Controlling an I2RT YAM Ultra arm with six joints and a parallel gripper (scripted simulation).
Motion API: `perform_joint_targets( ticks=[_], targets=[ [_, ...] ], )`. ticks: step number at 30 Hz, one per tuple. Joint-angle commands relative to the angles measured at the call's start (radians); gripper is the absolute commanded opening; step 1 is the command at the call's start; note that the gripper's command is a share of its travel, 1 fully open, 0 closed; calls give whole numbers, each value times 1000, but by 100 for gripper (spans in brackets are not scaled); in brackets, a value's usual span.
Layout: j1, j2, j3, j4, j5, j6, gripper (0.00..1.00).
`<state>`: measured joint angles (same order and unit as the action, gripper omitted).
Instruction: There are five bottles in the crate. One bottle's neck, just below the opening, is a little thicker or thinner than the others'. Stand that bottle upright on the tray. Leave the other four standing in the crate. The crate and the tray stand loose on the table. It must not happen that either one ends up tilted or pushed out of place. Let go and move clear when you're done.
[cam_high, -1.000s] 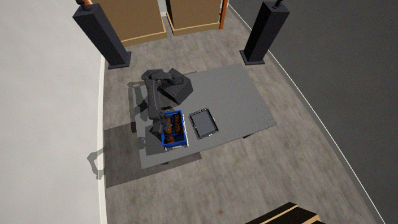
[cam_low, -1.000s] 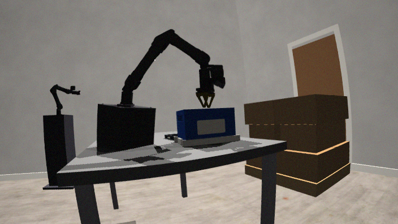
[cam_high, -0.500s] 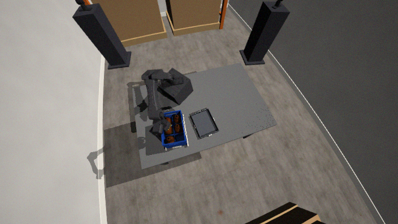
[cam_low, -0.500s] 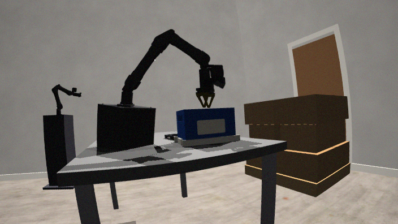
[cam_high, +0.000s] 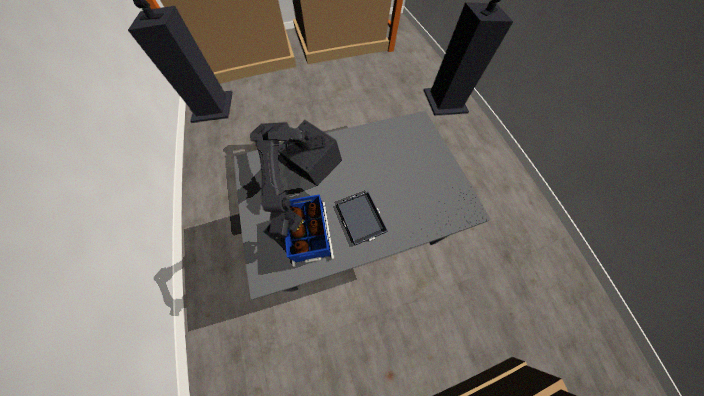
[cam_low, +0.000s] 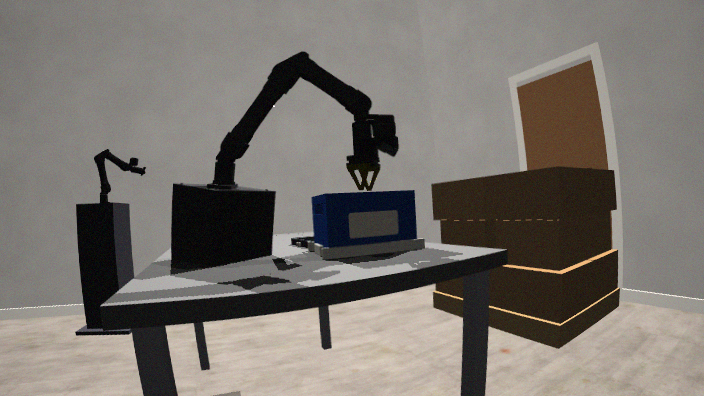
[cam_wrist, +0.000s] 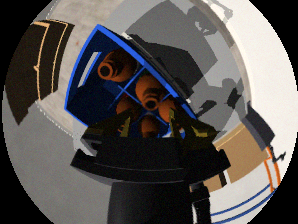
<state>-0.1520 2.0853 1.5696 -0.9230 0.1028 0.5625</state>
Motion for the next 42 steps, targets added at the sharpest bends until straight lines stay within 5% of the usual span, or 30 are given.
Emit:
perform_joint_targets(
  ticks=[1,42],
  targets=[
    [-5,-10,-21,20,-1,-6,61],
    [-11,43,-61,105,-2,-13,61]
  ],
)
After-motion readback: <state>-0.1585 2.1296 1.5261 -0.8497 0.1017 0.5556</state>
